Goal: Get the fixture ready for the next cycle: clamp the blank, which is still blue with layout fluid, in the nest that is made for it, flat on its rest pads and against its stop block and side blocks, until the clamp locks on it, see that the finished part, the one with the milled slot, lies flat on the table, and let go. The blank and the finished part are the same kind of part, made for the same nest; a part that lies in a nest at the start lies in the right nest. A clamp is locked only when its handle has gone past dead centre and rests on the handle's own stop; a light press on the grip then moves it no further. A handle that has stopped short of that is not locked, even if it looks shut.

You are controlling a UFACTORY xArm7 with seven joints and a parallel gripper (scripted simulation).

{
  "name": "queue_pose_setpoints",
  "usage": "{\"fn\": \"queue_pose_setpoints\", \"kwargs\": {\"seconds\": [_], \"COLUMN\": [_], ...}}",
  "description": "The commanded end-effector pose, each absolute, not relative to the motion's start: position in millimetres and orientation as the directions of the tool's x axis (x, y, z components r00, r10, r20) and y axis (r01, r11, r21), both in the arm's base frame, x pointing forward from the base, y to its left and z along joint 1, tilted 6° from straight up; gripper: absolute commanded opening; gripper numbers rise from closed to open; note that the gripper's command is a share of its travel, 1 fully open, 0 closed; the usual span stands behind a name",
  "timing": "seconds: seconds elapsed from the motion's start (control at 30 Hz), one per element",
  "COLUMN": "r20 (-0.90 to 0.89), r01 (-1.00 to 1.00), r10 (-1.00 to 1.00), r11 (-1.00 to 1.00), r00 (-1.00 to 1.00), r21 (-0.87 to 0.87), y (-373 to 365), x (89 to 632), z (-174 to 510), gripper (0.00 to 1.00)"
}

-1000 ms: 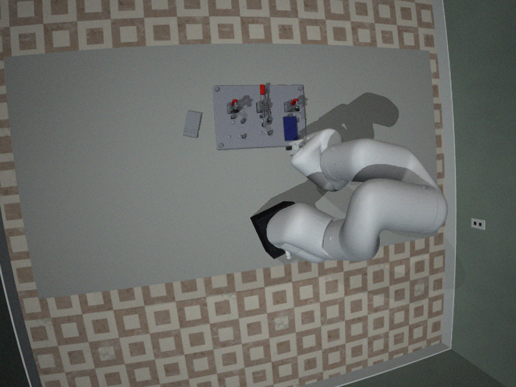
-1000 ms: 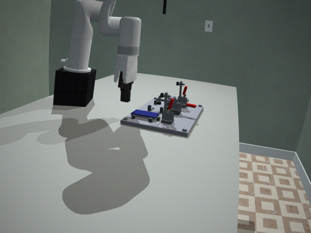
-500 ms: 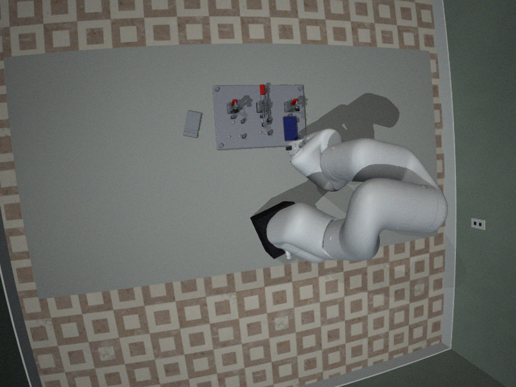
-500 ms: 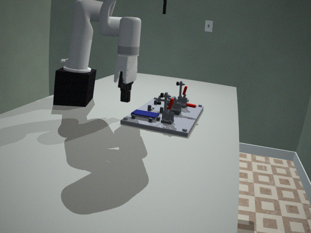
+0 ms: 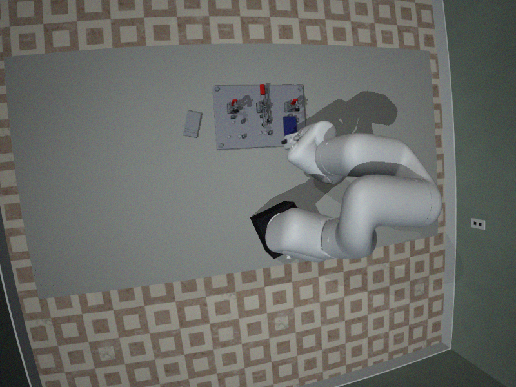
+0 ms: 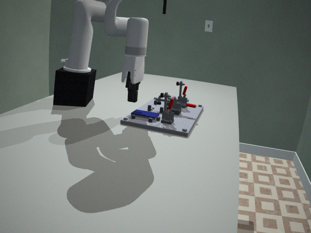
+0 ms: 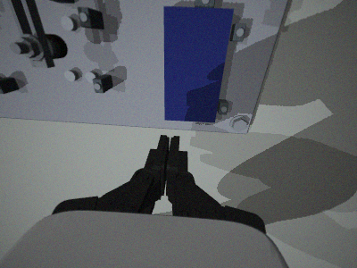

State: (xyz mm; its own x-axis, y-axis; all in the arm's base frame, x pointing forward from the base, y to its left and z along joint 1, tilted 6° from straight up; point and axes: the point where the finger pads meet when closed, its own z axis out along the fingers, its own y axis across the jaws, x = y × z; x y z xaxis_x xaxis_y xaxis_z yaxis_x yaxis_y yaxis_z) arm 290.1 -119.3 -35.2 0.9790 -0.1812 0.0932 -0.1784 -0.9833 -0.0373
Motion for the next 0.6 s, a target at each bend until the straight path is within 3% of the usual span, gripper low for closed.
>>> {"fn": "queue_pose_setpoints", "kwargs": {"seconds": [0.0, 0.23, 0.57], "r20": [0.097, 0.097, 0.097], "r01": [-0.177, -0.177, -0.177], "r10": [-0.180, -0.180, -0.180], "r11": [-0.984, -0.984, -0.984], "r00": [0.979, 0.979, 0.979], "r21": [-0.036, -0.036, -0.036], "y": [-108.6, -93.1, -91.4], "x": [316.5, 351.2, 355.0], "z": [-31.5, -27.7, -30.0], "gripper": [0.00, 0.00, 0.00]}}
